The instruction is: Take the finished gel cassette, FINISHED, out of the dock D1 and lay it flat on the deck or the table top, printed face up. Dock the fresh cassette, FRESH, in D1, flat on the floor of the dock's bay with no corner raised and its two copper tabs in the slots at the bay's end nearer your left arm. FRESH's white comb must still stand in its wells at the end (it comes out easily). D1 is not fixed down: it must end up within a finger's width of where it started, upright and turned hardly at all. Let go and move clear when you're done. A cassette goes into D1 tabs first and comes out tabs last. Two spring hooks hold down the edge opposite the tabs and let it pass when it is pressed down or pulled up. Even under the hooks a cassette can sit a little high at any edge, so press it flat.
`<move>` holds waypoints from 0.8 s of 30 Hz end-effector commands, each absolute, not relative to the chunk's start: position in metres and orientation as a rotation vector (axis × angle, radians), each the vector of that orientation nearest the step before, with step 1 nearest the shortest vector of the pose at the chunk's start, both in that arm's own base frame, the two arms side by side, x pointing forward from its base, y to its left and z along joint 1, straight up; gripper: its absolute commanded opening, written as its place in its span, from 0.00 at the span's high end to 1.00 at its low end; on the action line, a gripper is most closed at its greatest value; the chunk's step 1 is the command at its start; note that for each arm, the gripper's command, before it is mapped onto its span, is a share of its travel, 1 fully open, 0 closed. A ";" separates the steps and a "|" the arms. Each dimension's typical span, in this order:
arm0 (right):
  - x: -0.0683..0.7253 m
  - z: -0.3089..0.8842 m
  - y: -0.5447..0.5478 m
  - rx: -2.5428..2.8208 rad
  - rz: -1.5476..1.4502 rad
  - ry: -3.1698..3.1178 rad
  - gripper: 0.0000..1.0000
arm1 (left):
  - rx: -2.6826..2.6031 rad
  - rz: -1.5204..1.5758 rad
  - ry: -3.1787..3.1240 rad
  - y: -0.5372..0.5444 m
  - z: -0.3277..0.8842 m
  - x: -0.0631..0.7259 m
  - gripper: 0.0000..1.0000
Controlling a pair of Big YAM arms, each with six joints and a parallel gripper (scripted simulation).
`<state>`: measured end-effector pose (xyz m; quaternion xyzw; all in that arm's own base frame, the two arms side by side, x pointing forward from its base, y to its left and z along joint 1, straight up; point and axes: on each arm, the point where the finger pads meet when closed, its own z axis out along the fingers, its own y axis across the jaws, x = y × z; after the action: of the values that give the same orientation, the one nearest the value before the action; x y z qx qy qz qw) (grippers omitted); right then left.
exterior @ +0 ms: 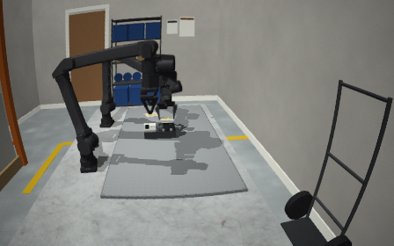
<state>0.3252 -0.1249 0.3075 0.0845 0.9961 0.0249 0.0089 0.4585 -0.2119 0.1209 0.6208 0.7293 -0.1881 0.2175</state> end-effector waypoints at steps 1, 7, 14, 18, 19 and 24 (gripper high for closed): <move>0.335 0.326 -0.129 0.252 0.073 3.095 0.00 | 1.686 -0.546 1.971 -0.207 0.113 0.463 1.00; 0.335 0.326 -0.129 0.252 0.073 3.095 0.00 | 1.684 -0.548 1.969 -0.208 0.108 0.463 1.00; 0.335 0.326 -0.129 0.252 0.073 3.095 0.00 | 1.684 -0.548 1.969 -0.208 0.108 0.463 1.00; 0.335 0.326 -0.129 0.252 0.073 3.095 0.00 | 1.682 -0.554 1.967 -0.208 0.107 0.463 1.00; 0.335 0.326 -0.129 0.252 0.073 3.095 0.00 | 1.682 -0.554 1.967 -0.208 0.105 0.463 1.00; 0.335 0.326 -0.129 0.252 0.073 3.095 0.00 | 1.682 -0.554 1.967 -0.209 0.100 0.463 1.00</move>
<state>0.3252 -0.1249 0.3075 0.0845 0.9961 0.0249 0.0089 0.4611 -0.2119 0.1140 0.6175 0.7188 -0.2001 0.2489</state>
